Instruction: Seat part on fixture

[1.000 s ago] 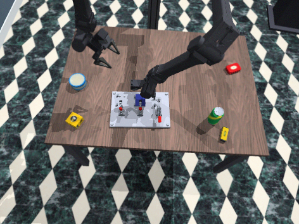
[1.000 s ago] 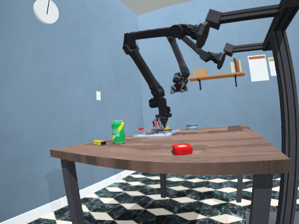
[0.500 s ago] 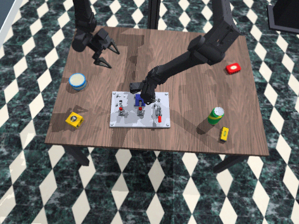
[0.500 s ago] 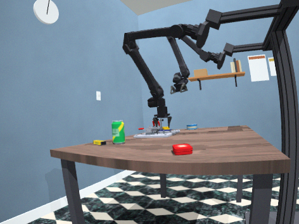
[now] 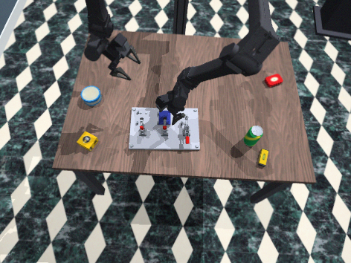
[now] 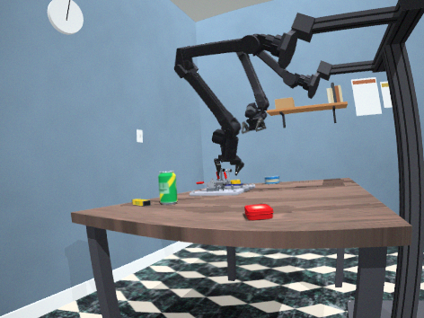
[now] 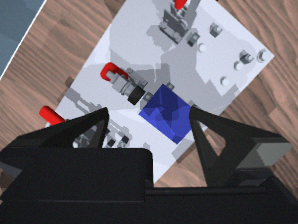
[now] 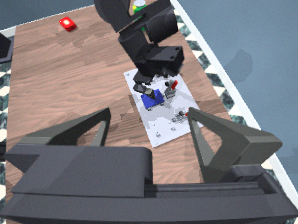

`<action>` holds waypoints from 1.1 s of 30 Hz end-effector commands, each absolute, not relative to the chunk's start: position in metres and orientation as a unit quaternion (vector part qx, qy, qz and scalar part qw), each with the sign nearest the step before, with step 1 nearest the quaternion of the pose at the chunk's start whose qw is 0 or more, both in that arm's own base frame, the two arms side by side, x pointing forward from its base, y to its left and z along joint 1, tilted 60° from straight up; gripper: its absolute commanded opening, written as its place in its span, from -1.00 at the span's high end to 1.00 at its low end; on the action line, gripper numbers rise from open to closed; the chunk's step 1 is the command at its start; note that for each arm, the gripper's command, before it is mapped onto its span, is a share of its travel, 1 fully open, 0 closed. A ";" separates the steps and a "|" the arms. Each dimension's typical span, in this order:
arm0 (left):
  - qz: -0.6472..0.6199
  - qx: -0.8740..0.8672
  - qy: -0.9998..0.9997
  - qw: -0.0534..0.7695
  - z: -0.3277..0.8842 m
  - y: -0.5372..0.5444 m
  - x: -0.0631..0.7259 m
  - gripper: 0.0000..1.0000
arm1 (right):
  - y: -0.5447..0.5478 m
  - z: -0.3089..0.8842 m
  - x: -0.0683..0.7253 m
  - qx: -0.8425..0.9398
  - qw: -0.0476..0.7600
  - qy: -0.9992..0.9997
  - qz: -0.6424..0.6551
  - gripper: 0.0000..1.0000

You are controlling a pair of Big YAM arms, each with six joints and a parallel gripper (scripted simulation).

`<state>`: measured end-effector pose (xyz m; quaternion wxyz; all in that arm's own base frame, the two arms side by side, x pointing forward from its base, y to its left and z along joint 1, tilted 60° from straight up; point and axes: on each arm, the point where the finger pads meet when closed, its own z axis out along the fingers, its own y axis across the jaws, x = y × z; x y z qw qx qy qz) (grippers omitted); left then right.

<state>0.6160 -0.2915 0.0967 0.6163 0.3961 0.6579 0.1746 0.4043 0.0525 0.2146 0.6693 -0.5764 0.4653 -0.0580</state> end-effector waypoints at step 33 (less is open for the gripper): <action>0.102 0.348 0.632 0.685 0.078 -0.302 0.584 -1.00 | 0.051 0.216 0.404 -0.577 0.669 0.464 -0.061 -1.00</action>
